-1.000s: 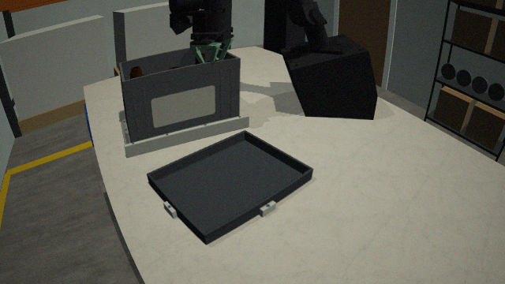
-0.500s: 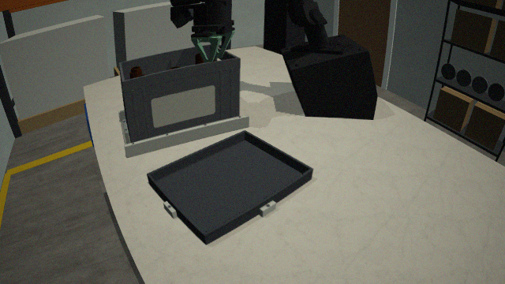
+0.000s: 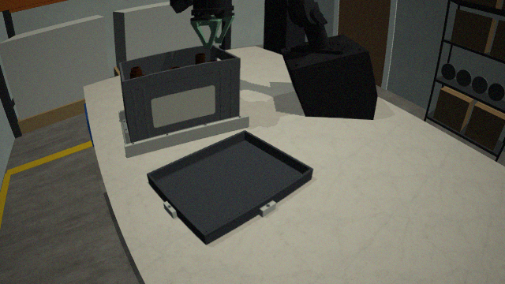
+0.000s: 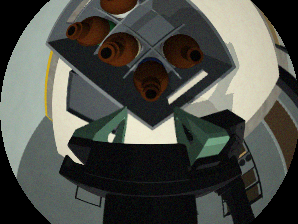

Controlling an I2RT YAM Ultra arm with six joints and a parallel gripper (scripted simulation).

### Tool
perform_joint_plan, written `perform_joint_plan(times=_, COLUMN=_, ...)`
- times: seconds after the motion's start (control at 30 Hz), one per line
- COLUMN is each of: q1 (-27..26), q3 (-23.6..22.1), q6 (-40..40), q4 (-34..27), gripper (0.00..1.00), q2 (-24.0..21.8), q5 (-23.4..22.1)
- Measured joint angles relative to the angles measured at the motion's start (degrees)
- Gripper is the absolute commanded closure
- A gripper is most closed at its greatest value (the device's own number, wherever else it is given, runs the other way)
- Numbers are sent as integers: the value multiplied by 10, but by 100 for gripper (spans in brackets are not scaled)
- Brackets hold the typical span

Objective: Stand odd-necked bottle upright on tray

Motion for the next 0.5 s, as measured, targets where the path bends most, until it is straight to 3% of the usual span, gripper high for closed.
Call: perform_joint_plan(times=0.5, q1=7, q3=24, q6=9, q4=-44, gripper=39, q2=-7, q5=3)
